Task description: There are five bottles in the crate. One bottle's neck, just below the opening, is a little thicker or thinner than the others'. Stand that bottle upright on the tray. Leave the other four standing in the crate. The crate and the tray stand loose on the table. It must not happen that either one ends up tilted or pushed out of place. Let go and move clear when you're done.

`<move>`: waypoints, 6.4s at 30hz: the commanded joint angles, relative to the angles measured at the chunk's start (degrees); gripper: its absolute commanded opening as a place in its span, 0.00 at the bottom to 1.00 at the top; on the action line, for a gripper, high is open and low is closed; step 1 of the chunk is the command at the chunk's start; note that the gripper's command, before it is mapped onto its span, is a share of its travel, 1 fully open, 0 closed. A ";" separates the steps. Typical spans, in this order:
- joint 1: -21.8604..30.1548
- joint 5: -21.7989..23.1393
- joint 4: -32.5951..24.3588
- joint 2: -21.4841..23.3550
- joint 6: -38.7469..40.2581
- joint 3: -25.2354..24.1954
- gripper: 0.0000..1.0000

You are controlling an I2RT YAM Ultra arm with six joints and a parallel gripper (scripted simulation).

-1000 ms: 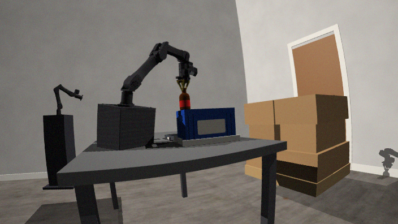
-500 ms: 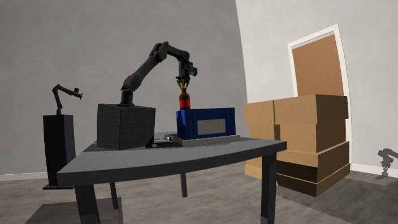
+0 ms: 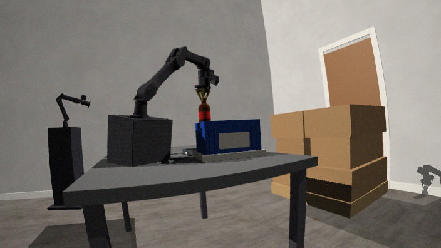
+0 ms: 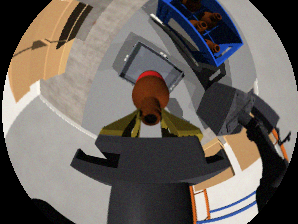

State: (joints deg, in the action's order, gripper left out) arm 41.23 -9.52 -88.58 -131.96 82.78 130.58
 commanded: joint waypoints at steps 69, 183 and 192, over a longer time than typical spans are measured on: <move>-2.38 -0.37 30.23 1.23 -3.05 -26.91 0.00; -3.26 -0.40 35.55 -1.58 -4.02 -30.53 0.00; -3.26 -0.40 35.55 -1.58 -4.02 -30.53 0.00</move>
State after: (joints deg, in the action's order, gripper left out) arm 37.71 -9.52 -53.56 -135.33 79.07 99.57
